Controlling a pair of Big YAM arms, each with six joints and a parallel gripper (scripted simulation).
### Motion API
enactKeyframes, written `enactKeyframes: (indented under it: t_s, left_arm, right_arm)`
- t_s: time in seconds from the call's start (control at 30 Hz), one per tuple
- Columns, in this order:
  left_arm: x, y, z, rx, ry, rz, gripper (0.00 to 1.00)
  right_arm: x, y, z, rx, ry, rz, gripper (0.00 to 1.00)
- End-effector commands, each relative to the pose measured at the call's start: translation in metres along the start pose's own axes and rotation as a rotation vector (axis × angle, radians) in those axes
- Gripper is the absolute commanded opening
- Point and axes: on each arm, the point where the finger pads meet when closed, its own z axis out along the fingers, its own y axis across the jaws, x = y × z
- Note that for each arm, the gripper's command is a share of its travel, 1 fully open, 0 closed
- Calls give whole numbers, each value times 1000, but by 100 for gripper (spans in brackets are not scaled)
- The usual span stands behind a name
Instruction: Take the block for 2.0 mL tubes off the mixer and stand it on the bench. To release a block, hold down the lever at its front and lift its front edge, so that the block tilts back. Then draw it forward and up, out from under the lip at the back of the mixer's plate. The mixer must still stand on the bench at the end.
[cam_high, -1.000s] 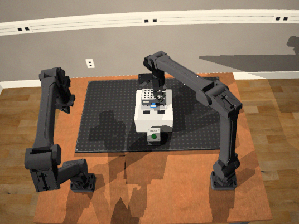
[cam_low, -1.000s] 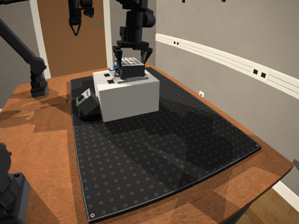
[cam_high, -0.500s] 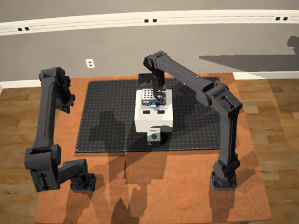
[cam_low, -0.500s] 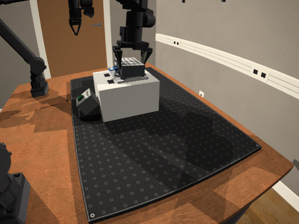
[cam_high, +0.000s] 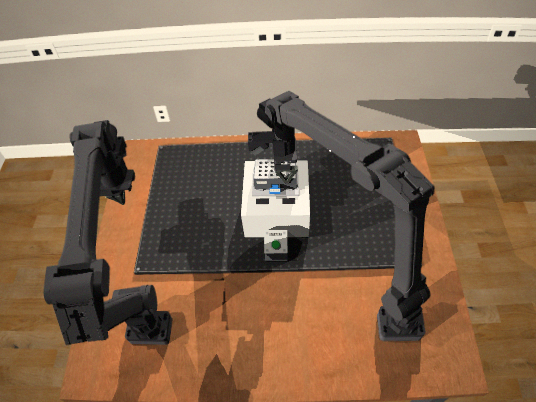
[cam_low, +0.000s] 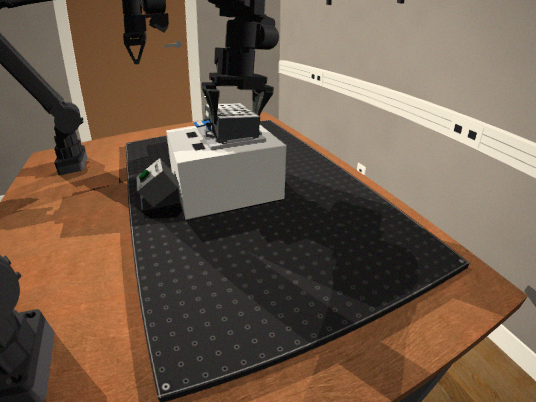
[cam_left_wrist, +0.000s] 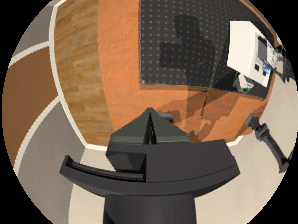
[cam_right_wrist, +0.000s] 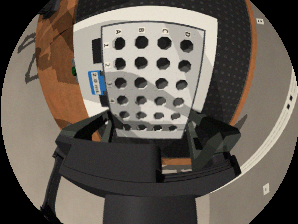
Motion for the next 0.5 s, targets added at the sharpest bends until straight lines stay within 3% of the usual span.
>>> enactKeyframes:
  t_s: [0.0,0.47]
  left_arm:
    - [-5,4,-9,0,-23,-8,0]
    - [-11,5,-19,-4,-49,-7,0]
  right_arm:
    - [-30,2,-30,51,-48,-66,0]
    - [-30,1,-30,52,-49,-66,0]
